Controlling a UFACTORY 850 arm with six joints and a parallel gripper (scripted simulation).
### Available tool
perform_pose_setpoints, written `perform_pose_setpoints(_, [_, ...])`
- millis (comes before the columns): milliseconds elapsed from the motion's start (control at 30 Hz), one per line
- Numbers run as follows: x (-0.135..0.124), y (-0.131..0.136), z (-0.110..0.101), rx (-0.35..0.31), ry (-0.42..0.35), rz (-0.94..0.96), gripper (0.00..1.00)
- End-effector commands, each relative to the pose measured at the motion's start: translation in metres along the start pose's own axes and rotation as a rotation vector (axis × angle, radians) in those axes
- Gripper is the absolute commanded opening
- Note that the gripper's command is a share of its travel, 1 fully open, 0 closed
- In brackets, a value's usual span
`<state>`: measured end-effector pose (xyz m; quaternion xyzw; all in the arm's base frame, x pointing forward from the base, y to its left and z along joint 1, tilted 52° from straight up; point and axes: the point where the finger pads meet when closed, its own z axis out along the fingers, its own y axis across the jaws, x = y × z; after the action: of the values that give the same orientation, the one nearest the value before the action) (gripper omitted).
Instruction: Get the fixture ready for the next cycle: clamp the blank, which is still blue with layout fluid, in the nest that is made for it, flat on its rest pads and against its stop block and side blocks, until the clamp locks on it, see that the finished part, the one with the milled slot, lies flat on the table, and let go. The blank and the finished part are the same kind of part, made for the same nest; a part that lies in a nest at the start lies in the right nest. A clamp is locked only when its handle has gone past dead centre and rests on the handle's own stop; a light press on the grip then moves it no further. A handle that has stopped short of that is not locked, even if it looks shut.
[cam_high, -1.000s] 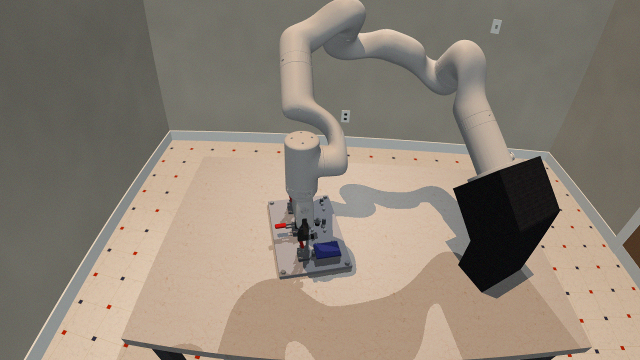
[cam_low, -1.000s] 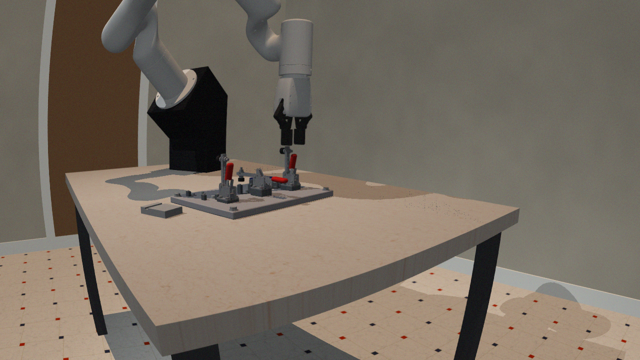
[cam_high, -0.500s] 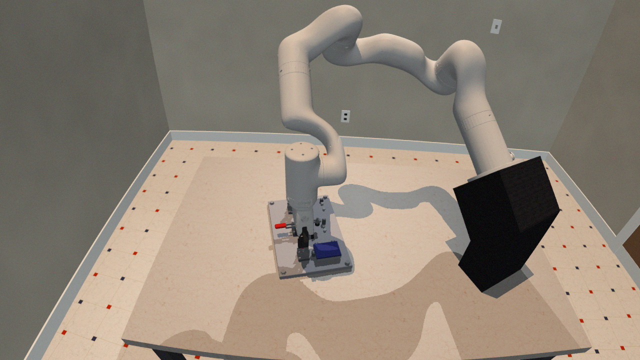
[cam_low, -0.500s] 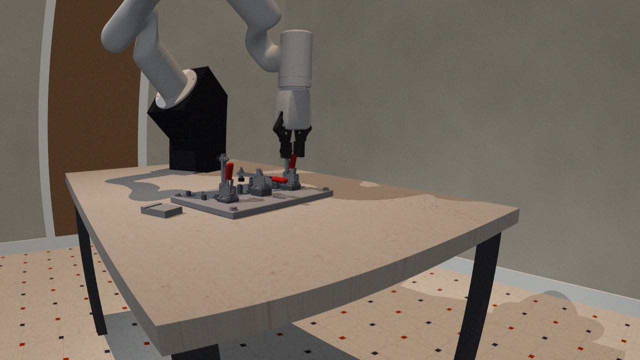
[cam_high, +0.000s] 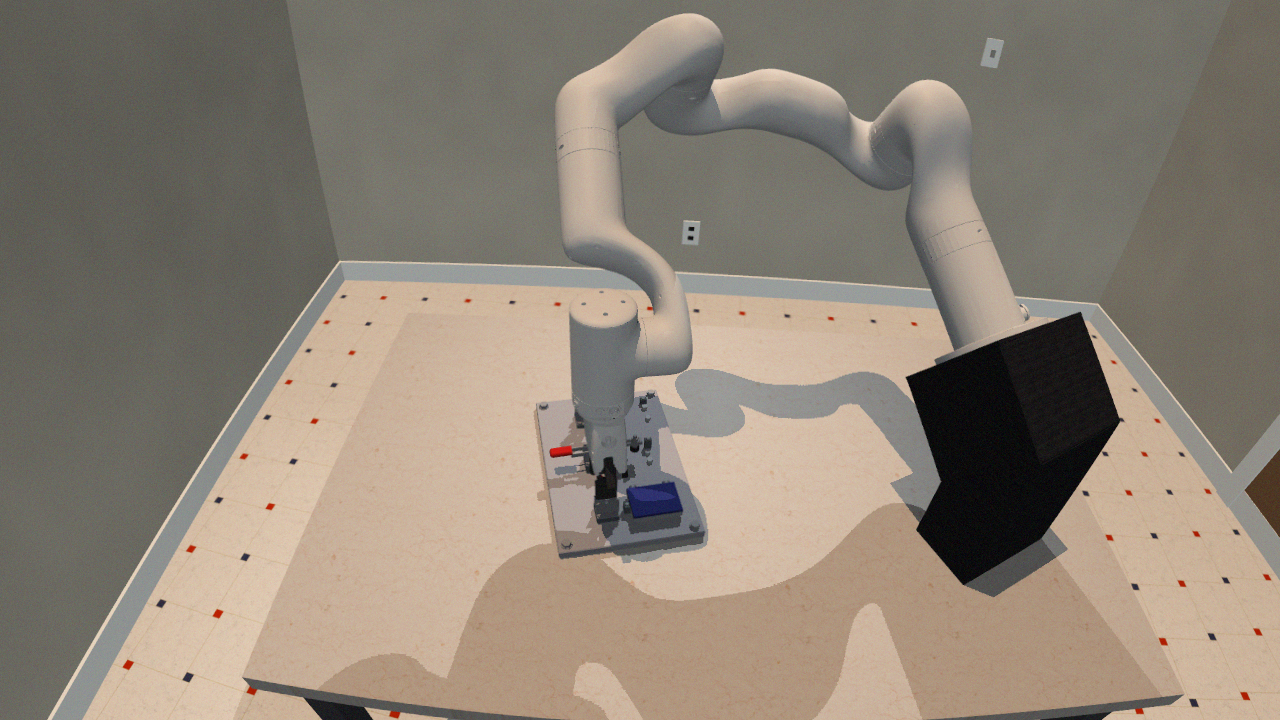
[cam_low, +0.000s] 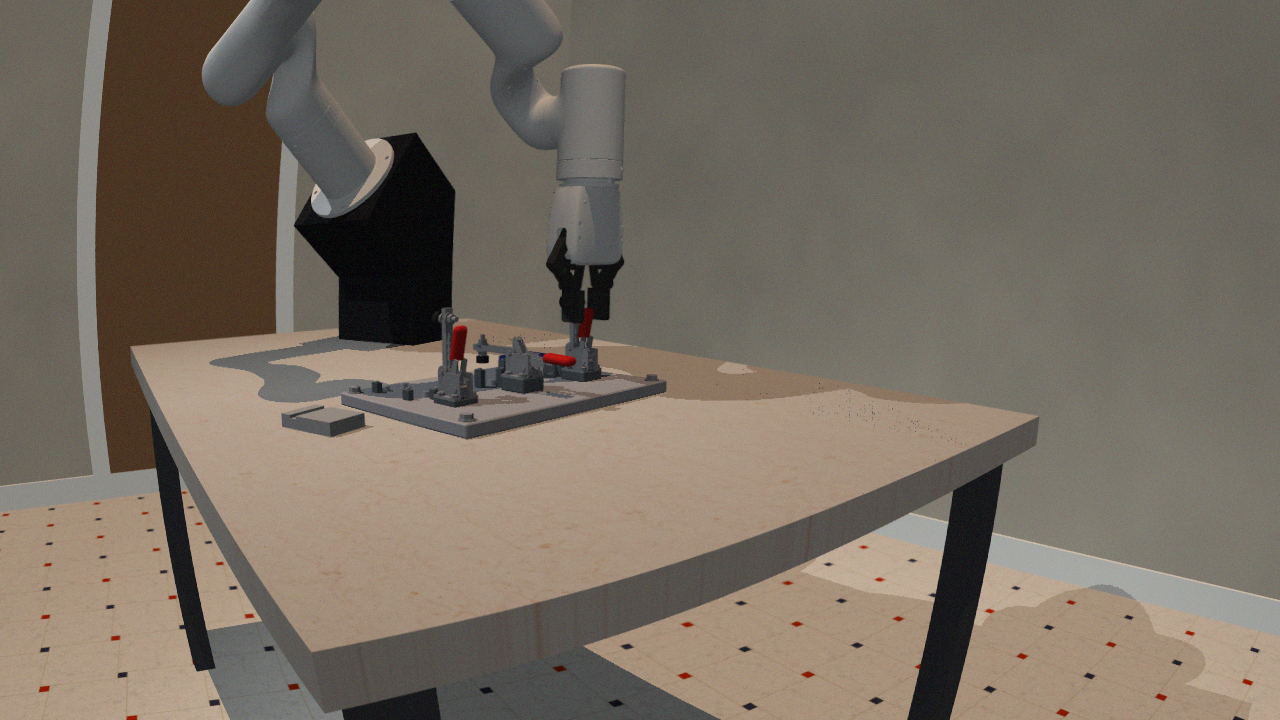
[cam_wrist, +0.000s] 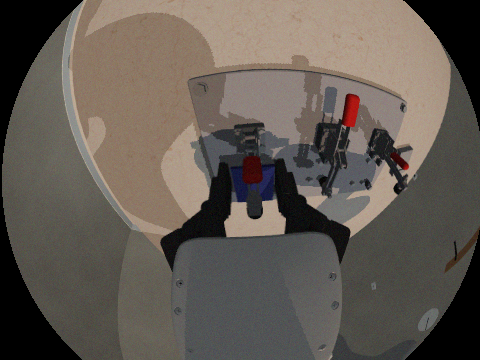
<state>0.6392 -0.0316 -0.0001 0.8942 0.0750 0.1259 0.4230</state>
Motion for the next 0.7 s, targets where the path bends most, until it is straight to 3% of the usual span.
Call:
perform_pose_setpoints(0, [0.0006, 0.0, 0.0117, 0.0, 0.001, 0.0, 0.47])
perform_pose_setpoints(467, [0.0008, 0.0, 0.0206, 0.0, 0.001, 0.0, 0.47])
perform_pose_setpoints(500, [0.0008, 0.0, 0.0206, 0.0, 0.001, 0.0, 0.0])
perform_pose_setpoints(667, [0.0008, 0.0, 0.0206, 0.0, 0.001, 0.0, 0.0])
